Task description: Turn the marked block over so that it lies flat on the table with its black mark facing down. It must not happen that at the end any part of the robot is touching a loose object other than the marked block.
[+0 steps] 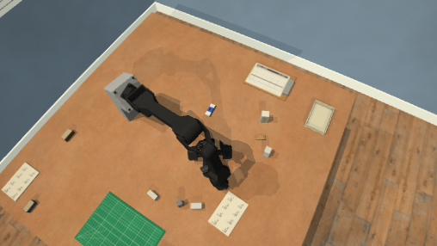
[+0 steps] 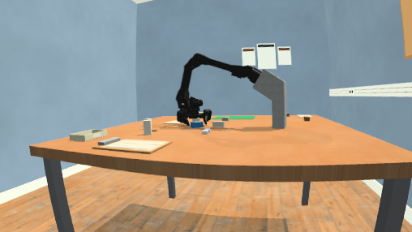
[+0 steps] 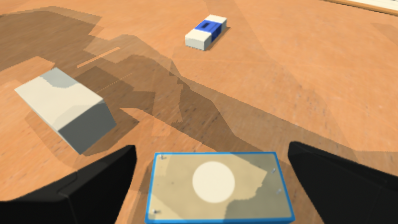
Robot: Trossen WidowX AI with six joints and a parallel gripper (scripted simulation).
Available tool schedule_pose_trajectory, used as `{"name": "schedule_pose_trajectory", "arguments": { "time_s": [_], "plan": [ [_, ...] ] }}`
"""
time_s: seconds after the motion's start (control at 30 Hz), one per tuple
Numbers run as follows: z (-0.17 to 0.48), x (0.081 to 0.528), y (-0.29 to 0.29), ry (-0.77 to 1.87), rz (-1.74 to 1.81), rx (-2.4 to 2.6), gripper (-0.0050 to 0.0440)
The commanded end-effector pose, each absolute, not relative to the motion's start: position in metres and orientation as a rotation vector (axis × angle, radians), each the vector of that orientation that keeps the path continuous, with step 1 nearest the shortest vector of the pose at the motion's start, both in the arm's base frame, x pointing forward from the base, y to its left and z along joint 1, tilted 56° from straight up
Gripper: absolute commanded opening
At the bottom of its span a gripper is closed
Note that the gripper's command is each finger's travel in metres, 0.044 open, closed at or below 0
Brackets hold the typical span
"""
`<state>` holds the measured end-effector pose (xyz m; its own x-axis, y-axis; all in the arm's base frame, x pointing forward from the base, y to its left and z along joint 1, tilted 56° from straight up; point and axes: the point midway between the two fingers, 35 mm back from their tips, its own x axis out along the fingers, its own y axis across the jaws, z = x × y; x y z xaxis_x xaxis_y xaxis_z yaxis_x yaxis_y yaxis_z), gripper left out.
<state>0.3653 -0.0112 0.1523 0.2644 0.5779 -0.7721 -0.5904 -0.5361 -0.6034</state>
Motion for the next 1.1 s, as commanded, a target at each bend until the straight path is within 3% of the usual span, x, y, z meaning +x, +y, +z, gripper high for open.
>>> {"name": "schedule_pose_trajectory", "arguments": {
  "time_s": [0.0, 1.07],
  "plan": [
    [0.154, 0.367, -0.011, 0.01, 1.475, -1.554, 0.044],
    [0.162, 0.352, 0.001, 0.007, 1.462, -1.569, 0.044]
  ]
}}
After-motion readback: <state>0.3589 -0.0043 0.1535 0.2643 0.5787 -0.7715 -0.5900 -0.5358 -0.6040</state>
